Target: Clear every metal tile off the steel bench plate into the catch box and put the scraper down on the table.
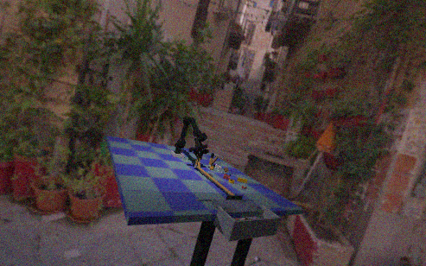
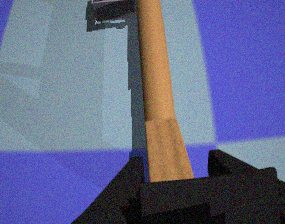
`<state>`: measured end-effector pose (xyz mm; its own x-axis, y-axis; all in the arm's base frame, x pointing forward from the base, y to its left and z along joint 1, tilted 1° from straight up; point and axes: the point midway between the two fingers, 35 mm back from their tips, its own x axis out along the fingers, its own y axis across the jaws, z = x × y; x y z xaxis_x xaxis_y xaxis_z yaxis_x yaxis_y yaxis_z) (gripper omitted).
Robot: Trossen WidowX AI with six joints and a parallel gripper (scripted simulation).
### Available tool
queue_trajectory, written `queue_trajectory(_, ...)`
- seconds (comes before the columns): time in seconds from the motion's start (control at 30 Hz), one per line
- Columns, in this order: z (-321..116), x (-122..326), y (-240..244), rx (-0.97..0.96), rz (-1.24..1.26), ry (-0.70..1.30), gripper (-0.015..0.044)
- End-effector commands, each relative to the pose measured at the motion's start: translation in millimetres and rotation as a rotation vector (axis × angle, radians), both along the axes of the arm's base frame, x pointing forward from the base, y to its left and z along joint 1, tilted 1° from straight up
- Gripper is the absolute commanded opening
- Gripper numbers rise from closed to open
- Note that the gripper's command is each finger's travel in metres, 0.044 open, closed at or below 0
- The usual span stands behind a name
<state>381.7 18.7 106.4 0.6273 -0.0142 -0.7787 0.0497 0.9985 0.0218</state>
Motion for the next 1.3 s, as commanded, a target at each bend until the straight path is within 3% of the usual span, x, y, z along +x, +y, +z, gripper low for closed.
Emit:
queue_trajectory(0.0, 6.2, -3.9, -0.4, 0.002, -0.005, -0.025, 0.0000)
queue_trajectory(1.27, -6.9, -47.4, -14.7, 0.000, -0.008, -0.020, 0.0000)
